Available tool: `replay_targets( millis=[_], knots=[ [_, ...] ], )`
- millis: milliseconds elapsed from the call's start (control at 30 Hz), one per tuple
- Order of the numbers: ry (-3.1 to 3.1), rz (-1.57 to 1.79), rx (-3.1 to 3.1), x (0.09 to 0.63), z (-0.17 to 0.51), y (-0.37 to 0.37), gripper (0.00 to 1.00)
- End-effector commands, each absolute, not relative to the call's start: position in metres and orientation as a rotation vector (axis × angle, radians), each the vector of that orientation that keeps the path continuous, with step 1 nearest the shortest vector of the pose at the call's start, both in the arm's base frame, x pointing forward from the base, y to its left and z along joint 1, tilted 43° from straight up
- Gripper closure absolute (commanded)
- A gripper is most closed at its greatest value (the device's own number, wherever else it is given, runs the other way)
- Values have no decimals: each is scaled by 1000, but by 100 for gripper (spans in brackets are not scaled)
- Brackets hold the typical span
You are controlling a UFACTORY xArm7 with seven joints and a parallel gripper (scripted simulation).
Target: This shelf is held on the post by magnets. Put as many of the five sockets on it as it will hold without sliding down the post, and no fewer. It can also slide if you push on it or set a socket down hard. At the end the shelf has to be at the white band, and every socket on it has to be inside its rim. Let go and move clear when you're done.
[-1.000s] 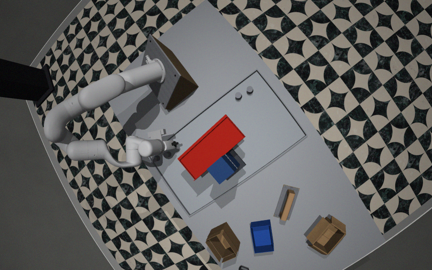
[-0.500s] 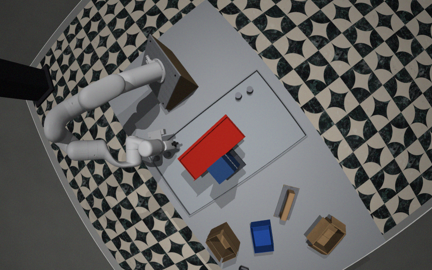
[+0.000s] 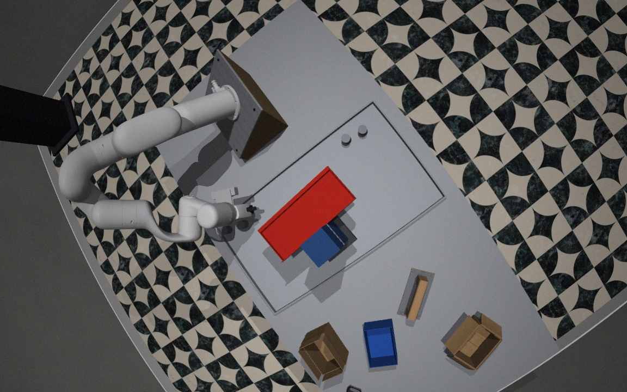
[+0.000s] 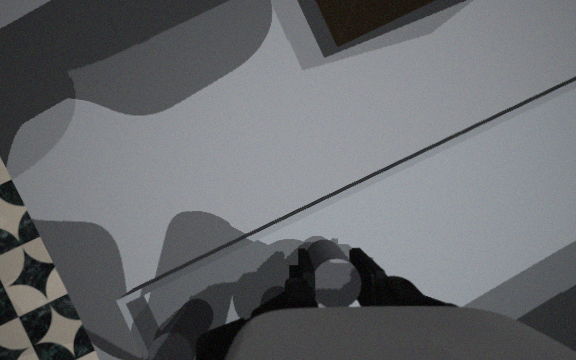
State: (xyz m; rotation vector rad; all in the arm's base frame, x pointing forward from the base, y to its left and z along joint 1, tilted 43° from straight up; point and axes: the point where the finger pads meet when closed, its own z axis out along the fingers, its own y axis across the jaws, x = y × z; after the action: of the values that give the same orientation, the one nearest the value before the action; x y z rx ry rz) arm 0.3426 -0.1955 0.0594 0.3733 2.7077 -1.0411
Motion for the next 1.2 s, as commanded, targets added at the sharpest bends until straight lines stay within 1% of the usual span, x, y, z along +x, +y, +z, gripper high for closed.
replay_targets(
  millis=[0,467,800,1167],
  knots=[
    [2707,-1040,371,343,67,-189,100],
    [2707,-1040,371,343,67,-188,100],
    [2707,-1040,371,339,87,-169,100],
    [2707,-1040,371,339,89,-168,100]
  ],
)
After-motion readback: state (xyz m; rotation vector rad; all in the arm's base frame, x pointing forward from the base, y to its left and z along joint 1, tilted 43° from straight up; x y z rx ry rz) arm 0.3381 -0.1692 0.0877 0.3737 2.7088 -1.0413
